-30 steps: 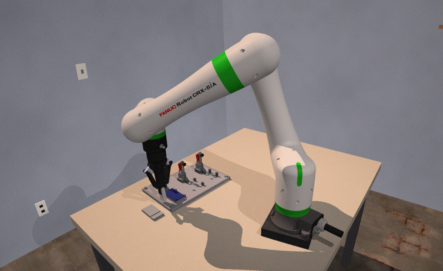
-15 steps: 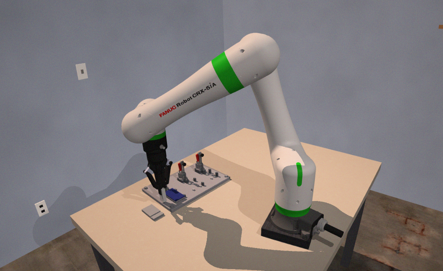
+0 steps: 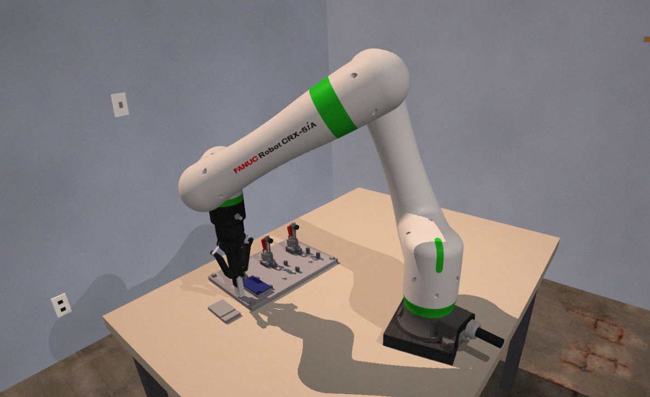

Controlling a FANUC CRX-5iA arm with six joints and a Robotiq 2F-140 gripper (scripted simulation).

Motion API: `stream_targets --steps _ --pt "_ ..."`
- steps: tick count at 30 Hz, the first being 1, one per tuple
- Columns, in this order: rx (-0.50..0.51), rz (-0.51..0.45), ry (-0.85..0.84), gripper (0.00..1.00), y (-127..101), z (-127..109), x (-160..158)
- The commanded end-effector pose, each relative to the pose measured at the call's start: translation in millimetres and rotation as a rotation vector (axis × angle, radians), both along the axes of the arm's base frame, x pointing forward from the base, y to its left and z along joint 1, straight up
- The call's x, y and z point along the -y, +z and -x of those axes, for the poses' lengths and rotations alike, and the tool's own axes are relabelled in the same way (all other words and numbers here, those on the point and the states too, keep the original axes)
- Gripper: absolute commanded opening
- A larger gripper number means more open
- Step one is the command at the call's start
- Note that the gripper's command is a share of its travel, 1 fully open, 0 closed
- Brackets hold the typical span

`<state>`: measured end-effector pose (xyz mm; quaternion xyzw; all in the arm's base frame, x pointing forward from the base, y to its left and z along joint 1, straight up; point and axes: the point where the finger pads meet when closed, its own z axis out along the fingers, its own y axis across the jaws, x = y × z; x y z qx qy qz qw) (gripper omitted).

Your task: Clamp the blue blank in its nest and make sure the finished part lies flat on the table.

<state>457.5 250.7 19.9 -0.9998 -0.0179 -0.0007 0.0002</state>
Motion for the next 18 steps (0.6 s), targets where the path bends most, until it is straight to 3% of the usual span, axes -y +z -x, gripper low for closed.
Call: stream_targets --steps 1,18 --pt "0.0 0.0 0.0 0.0 -0.3 -0.2 -0.1" --pt "0.0 0.0 0.0 0.0 -0.3 -0.3 1.9"
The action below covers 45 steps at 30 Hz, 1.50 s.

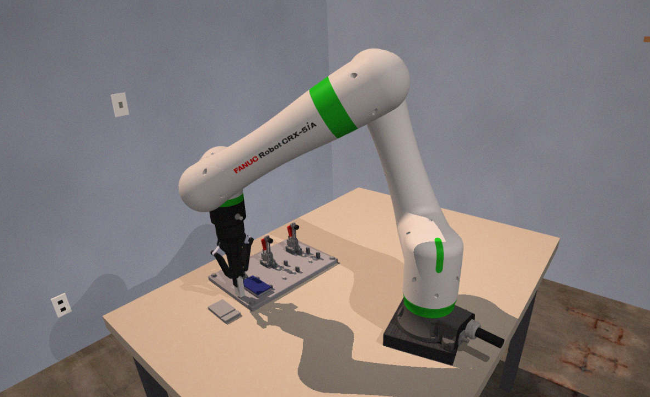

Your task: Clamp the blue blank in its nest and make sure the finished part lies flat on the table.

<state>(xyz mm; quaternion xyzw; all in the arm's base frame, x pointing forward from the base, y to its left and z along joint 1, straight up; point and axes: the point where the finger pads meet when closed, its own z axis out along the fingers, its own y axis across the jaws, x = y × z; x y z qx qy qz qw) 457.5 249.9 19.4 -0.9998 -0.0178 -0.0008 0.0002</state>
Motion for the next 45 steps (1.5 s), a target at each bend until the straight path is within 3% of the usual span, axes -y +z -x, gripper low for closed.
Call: stream_targets --steps 1,45 --pt "0.0 0.0 0.0 0.0 0.2 -0.2 2.0" --pt "0.0 0.0 0.0 0.0 0.2 -0.5 11.1"
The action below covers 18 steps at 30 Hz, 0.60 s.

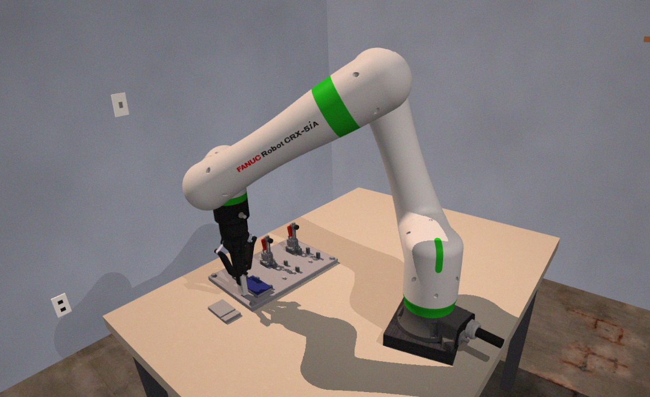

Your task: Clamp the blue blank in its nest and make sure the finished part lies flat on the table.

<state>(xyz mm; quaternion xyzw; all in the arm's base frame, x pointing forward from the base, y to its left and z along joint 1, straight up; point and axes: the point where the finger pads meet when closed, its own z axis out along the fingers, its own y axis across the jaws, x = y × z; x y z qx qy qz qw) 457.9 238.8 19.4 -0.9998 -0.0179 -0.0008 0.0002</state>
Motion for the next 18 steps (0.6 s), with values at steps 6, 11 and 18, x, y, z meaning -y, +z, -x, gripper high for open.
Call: stream_targets --steps 6,11,18 --pt "0.0 0.0 0.0 0.0 0.2 -0.2 0.0" --pt "0.0 0.0 0.0 0.0 0.2 -0.3 3.5" --pt "0.0 0.0 0.0 0.0 0.2 -0.3 3.9"
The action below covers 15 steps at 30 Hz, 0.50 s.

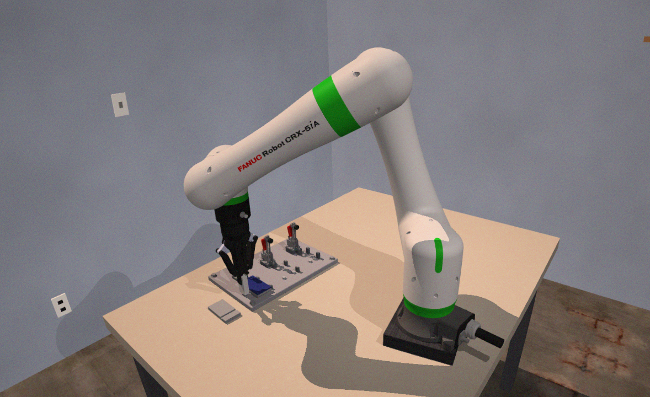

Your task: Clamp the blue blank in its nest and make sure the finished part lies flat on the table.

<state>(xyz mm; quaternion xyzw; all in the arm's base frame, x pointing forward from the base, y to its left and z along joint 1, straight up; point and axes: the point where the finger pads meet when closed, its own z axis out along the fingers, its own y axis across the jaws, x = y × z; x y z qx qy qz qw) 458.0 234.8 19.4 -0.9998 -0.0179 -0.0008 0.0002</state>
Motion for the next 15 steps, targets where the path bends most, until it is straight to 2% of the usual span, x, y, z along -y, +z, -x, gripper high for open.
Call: stream_targets --steps 1,15 --pt "0.0 0.0 0.0 0.0 0.2 -0.2 -0.1" --pt "0.0 0.0 0.0 0.0 0.2 -0.3 3.9"
